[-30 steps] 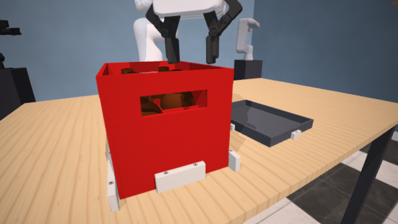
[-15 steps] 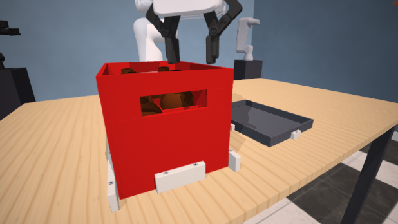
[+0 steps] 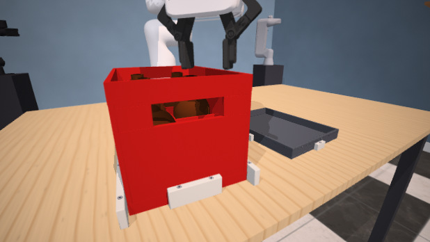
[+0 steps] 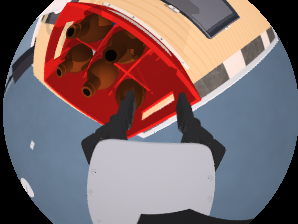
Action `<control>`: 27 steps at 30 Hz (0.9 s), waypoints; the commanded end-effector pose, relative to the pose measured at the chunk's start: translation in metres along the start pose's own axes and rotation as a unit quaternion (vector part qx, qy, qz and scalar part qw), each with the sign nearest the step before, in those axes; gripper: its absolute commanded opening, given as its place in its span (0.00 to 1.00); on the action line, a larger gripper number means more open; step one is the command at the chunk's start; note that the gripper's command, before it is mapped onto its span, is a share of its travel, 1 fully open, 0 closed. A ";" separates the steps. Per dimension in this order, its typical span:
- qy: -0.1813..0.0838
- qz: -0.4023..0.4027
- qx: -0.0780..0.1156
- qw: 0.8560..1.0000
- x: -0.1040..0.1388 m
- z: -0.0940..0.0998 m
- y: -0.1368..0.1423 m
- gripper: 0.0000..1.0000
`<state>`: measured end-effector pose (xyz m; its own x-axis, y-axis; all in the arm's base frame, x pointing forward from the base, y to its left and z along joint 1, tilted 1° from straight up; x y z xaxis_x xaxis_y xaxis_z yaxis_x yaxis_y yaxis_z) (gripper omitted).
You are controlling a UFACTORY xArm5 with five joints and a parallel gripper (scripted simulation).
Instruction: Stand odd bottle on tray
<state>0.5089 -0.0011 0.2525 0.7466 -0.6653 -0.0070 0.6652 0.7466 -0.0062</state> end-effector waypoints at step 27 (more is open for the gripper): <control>-0.002 0.000 0.001 1.000 0.001 -0.019 0.000 0.65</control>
<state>0.5087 -0.0013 0.2335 0.7466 -0.6653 -0.0071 0.6652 0.7466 -0.0063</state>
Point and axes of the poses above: the point where the finger pads meet when closed, its own z axis back along the fingers, its own y axis across the jaws, x = y × z, the point moved 7 cm from there along z, back along the fingers
